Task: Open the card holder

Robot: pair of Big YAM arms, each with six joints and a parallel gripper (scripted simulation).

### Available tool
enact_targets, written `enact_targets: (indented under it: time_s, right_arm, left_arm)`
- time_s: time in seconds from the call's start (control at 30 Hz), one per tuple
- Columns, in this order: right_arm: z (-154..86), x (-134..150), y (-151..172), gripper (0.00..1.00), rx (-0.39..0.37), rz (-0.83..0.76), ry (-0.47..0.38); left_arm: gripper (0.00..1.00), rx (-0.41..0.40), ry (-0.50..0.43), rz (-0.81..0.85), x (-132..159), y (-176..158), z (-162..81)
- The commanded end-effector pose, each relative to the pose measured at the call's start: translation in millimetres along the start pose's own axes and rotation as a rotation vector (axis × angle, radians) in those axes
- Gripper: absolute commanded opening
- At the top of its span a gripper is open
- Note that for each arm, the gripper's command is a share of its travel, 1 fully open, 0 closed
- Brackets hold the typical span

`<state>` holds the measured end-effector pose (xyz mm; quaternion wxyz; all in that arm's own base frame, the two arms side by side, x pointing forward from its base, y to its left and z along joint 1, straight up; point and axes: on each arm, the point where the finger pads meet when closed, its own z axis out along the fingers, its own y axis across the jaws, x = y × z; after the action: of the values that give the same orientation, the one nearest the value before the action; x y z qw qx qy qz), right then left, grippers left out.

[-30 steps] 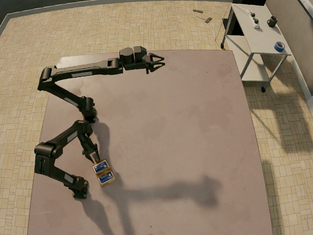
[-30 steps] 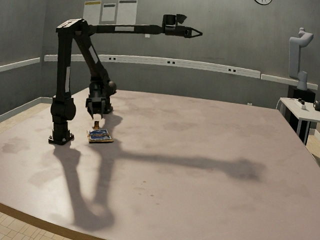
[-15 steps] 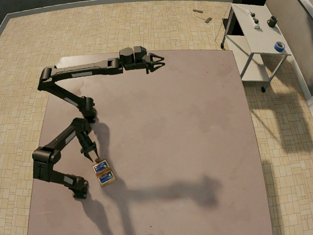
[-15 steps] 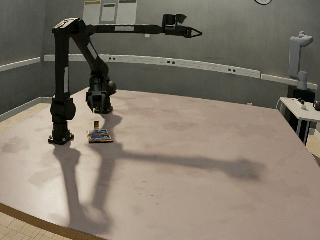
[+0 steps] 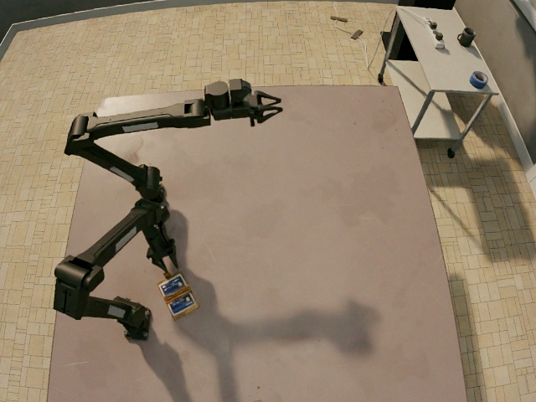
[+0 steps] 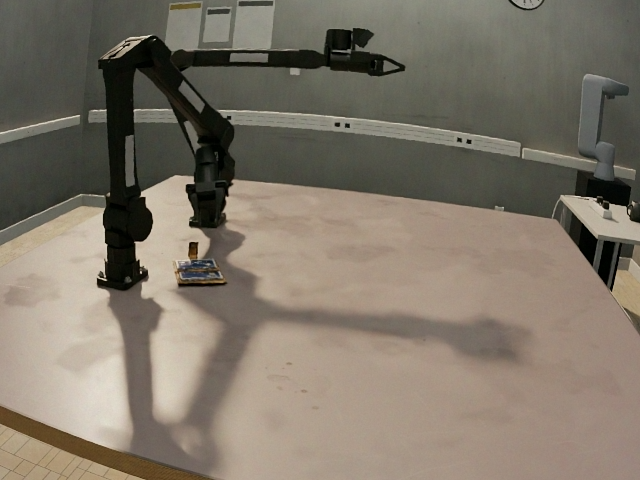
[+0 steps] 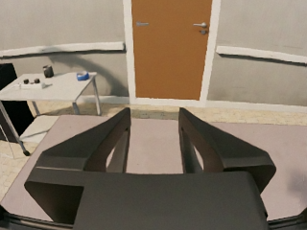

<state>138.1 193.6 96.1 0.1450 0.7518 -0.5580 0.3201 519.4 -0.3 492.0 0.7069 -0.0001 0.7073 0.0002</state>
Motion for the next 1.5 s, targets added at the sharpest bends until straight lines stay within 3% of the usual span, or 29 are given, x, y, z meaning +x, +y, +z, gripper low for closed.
enact_targets:
  time_s: [0.0,0.23,0.33,0.47,0.53,0.6,0.63,0.67,0.8,0.93,1.0,1.03,1.1,1.2,1.23,1.47]
  right_arm:
    - [-19.2,-11.8,-24.5,0.43,0.016,0.13,-0.119]
    - [-24.8,-15.9,-104.6,0.43,-0.029,0.48,-0.342]
    - [-14.7,2.7,-123.7,0.43,-0.079,0.656,-0.41]
    - [-26.2,24.9,-186.0,0.43,-0.068,0.872,-0.554]
    - [-26.2,24.9,-186.0,0.43,-0.068,0.872,-0.554]
    - [-8.6,31.2,-194.8,0.43,-0.055,1.032,-0.645]
    - [-10.8,40.1,-208.9,0.43,-0.04,1.085,-0.68]
    - [-33.9,58.3,-243.5,0.43,-0.001,1.128,-0.737]
    - [-31.3,101.2,-272.5,0.43,0.032,1.317,-0.83]
    - [-37.5,143.9,-316.5,0.43,0.14,1.478,-0.963]
    - [-35.6,171.5,-325.8,0.43,0.156,1.555,-0.988]
    - [-36.9,181.5,-339.3,0.43,0.212,1.6,-1.04]
    - [-36.9,181.5,-339.3,0.43,0.212,1.6,-1.04]
    - [-40.5,227.6,-362.5,0.43,0.281,1.688,-1.094]
    - [-50.2,243.2,-355.7,0.43,0.341,1.724,-1.141]
    - [-55.9,333.9,-370.4,0.43,0.531,1.89,-1.249]
  left_arm:
    - [0.36,0.012,-0.036,-0.011,-17.6,-6.7,-4.7]
    - [0.36,0.012,-0.036,-0.011,-17.6,-6.7,-4.7]
    - [0.36,0.012,-0.036,-0.011,-17.6,-6.7,-4.7]
    - [0.36,0.012,-0.036,-0.011,-17.6,-6.7,-4.7]
    - [0.36,0.012,-0.036,-0.011,-17.6,-6.7,-4.7]
    - [0.36,0.012,-0.036,-0.011,-17.6,-6.7,-4.7]
    - [0.36,0.012,-0.036,-0.011,-17.6,-6.7,-4.7]
    - [0.36,0.012,-0.036,-0.011,-17.6,-6.7,-4.7]
    - [0.36,0.012,-0.036,-0.011,-17.6,-6.7,-4.7]
    - [0.36,0.012,-0.036,-0.011,-17.6,-6.7,-4.7]
    - [0.36,0.012,-0.036,-0.011,-17.6,-6.7,-4.7]
    - [0.36,0.012,-0.036,-0.011,-17.6,-6.7,-4.7]
    - [0.36,0.012,-0.036,-0.011,-17.6,-6.7,-4.7]
    - [0.36,0.012,-0.036,-0.011,-17.6,-6.7,-4.7]
    - [0.36,0.012,-0.036,-0.011,-17.6,-6.7,-4.7]
    - [0.36,0.012,-0.036,-0.011,-17.6,-6.7,-4.7]
